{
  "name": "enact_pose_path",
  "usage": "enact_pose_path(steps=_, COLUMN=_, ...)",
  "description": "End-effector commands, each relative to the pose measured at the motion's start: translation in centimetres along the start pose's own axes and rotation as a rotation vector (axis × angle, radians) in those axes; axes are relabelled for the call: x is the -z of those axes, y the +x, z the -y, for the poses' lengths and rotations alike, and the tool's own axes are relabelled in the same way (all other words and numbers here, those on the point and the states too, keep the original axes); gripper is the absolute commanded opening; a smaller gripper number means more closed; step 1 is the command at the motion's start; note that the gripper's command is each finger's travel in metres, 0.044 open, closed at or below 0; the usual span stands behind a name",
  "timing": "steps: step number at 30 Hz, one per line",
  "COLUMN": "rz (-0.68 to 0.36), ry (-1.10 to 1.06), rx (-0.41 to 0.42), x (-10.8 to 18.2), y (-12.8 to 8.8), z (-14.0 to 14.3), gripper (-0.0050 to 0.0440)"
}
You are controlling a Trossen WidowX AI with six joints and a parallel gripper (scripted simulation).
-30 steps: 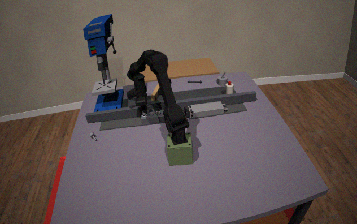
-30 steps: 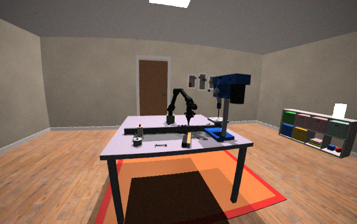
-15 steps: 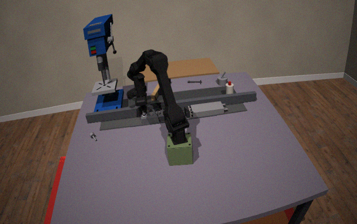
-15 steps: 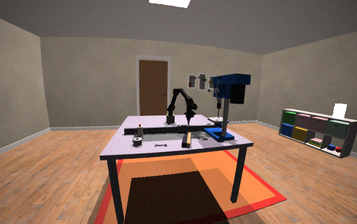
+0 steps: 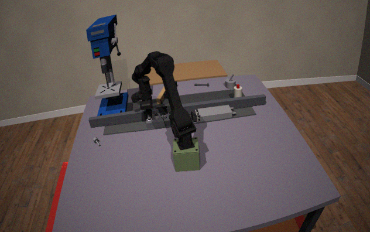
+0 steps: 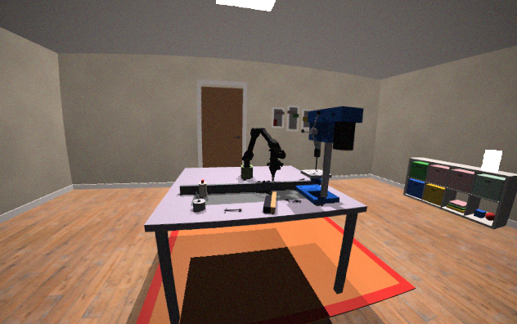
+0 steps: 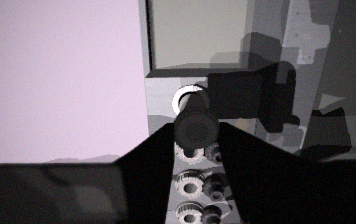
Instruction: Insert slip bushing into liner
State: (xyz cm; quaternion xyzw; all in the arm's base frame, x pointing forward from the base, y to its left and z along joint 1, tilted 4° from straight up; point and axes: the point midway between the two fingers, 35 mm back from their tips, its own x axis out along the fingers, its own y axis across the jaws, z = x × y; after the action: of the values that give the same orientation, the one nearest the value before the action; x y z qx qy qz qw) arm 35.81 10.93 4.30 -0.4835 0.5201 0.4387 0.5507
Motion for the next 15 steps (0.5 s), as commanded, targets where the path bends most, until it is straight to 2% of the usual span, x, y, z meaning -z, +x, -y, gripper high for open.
enact_pose_path(steps=1, rz=0.012, ry=0.0, rx=0.021, x=-0.16, y=-0.72, z=0.28, gripper=-0.005)
enact_pose_path(steps=15, rz=0.012, ry=0.0, rx=0.021, x=-0.14, y=-0.7, z=0.25, gripper=-0.005)
